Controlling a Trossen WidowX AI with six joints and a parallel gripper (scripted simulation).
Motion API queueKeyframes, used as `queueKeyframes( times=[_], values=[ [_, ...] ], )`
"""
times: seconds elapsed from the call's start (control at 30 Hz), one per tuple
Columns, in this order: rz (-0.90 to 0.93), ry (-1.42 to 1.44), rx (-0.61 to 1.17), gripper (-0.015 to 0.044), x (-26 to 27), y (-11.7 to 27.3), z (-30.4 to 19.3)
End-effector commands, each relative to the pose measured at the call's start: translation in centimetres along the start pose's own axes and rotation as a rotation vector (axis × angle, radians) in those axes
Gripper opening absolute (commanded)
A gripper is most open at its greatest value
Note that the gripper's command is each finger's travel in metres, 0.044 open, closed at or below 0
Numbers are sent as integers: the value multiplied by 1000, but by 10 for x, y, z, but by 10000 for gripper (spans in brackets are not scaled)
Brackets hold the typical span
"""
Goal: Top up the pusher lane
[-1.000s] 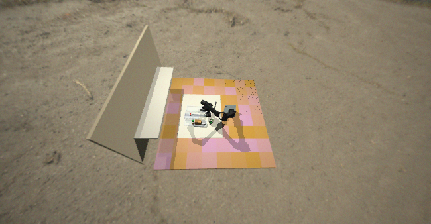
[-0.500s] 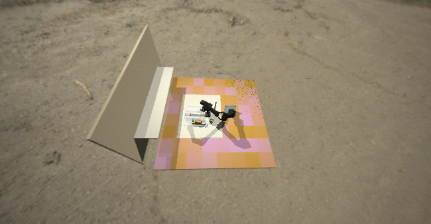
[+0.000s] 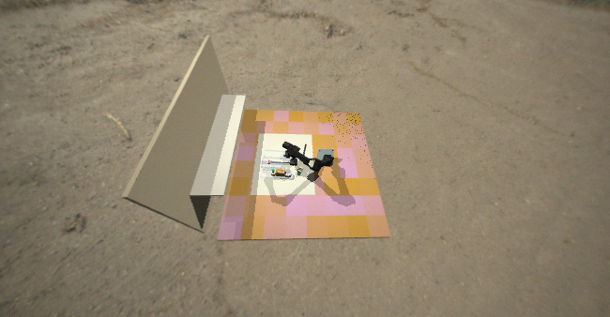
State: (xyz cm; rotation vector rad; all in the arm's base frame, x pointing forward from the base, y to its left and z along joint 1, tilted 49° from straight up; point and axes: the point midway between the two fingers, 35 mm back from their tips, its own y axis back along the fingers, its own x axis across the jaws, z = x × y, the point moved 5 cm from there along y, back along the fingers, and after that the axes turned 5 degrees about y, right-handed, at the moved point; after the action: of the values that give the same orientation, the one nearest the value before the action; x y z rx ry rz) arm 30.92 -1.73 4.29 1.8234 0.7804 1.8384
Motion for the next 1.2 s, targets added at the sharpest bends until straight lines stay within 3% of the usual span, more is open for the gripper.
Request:
queueKeyframes(
  times=[0.0,1.17],
  values=[
    [-2,14,-19,0,1,2,8],
    [-2,15,-19,0,1,4,23]
  ],
)
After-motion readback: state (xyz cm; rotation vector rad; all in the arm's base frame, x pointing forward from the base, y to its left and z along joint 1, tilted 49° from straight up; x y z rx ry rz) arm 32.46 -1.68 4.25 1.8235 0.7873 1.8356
